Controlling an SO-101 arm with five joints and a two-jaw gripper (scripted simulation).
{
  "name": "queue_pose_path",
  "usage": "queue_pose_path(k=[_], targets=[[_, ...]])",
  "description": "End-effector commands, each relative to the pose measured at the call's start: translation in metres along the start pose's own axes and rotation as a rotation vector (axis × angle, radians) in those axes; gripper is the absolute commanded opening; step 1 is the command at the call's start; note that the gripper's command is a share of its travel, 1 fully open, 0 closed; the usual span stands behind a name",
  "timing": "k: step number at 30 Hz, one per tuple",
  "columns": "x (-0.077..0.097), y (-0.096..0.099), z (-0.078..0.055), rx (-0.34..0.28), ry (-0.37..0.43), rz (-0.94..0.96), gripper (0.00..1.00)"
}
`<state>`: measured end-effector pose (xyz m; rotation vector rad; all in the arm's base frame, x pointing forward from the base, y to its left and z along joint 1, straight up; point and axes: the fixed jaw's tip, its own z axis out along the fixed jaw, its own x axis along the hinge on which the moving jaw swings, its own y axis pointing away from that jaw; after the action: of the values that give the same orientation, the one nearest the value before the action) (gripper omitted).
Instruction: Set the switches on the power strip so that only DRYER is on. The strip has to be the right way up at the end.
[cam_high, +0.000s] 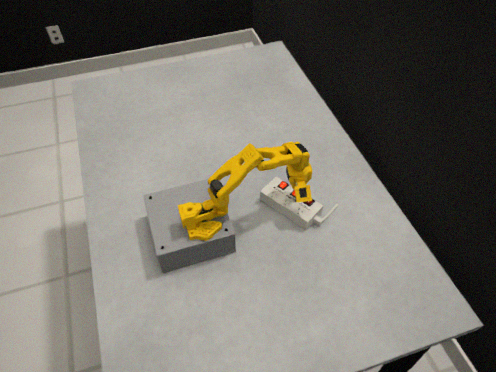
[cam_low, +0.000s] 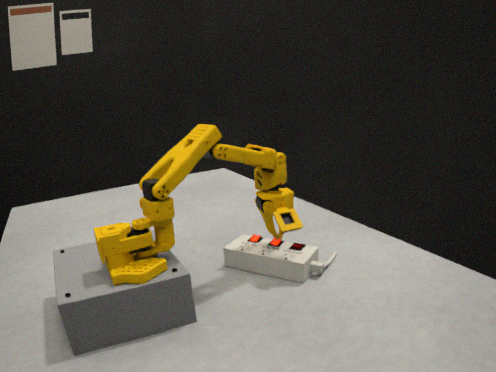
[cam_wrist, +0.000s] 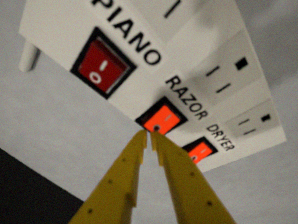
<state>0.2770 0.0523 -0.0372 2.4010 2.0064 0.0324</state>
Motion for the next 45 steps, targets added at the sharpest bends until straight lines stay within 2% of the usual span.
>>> queue_pose_path(k=[1, 45], targets=[[0.001, -0.004, 0.005, 0.017, -0.005, -0.016, 0.00], [-0.003, -0.015, 0.016, 0.017, -0.005, -0.016, 0.00]])
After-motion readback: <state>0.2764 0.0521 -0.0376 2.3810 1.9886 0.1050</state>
